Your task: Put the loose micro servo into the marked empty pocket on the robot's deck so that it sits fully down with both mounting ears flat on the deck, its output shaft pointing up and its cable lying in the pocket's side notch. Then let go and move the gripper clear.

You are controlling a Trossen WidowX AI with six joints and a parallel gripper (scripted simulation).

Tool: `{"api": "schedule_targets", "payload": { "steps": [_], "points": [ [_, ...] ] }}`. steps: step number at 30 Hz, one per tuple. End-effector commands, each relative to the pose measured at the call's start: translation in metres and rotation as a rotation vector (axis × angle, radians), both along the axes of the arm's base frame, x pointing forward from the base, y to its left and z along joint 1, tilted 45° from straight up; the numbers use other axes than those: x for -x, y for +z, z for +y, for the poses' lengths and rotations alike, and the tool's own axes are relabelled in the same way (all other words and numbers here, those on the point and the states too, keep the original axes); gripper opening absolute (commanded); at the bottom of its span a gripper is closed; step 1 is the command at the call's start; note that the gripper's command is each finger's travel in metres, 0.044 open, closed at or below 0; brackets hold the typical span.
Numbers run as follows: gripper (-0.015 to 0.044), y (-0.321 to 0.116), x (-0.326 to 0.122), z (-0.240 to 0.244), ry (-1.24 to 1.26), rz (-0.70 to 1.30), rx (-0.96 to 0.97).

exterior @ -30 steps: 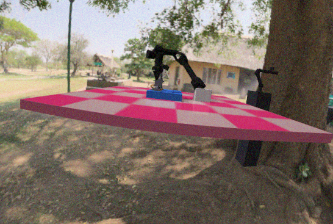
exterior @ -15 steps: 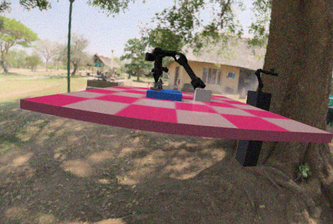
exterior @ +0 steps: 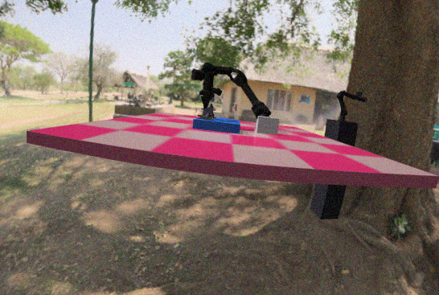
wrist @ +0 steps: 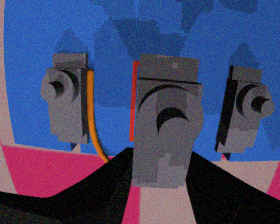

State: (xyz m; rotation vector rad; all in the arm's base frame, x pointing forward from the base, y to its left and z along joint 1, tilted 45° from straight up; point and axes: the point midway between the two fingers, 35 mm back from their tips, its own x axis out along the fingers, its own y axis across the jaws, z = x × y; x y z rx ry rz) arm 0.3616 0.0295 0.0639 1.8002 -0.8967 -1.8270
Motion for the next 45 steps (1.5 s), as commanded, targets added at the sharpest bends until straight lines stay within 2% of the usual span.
{"api": "schedule_targets", "payload": {
  "steps": [1, 45],
  "points": [
    [0.0, 0.001, -0.001, 0.0, 0.007, 0.0, 0.001],
    [0.0, -0.021, 0.002, -0.021, 0.007, -0.001, 0.002]
  ]
}}
